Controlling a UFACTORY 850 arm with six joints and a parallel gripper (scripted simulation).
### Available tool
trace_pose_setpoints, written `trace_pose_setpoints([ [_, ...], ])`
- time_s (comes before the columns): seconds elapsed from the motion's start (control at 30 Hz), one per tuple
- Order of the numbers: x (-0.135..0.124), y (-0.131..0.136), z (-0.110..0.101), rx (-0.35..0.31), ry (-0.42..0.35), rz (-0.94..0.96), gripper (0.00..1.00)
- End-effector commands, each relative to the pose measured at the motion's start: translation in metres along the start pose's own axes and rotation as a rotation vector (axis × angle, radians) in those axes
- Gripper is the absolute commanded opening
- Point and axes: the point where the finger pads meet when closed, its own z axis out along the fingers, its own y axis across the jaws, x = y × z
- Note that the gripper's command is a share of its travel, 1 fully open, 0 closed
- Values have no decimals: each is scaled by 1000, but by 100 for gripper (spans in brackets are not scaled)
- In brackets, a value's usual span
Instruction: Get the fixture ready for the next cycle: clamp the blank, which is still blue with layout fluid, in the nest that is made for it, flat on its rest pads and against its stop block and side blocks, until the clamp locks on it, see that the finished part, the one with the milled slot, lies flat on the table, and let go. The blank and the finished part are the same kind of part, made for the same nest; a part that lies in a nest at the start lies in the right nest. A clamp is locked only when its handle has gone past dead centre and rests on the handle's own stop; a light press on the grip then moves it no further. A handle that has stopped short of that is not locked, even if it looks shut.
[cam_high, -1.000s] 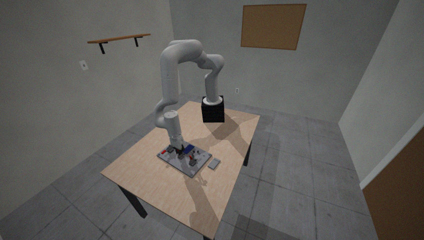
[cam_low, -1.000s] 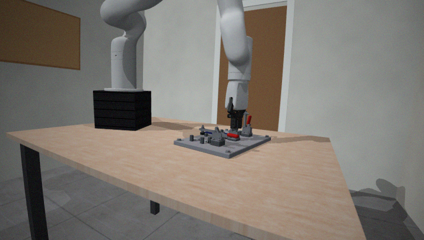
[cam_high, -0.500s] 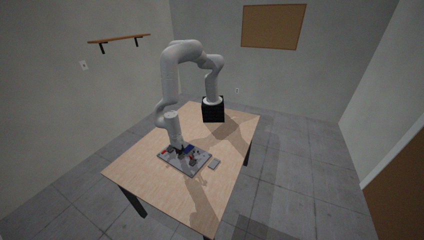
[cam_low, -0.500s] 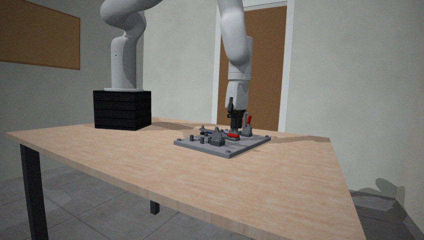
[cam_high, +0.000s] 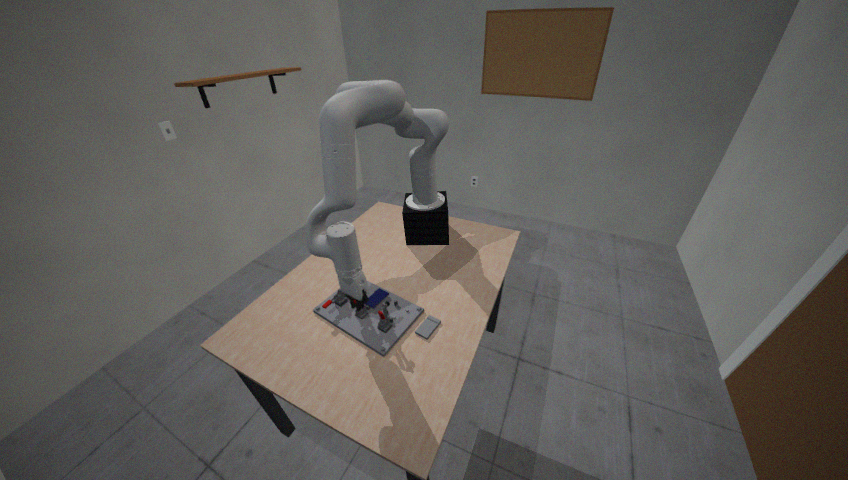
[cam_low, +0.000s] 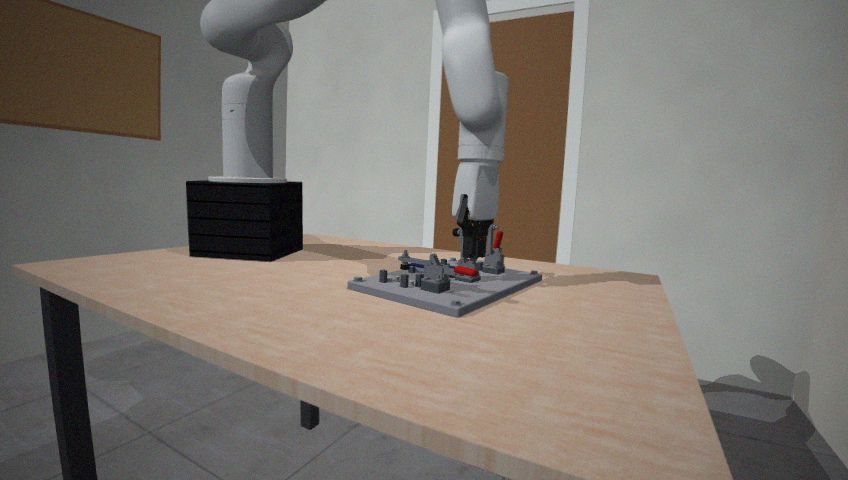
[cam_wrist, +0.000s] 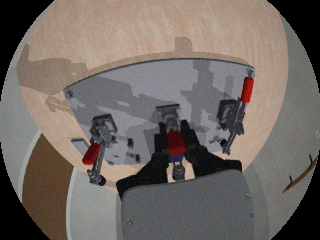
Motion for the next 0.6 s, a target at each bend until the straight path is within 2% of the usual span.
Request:
trace_pose_setpoints([
  [0.0,5,0,-1,2,7,0,0],
  [0.57,15,0,1,2,7,0,0],
])
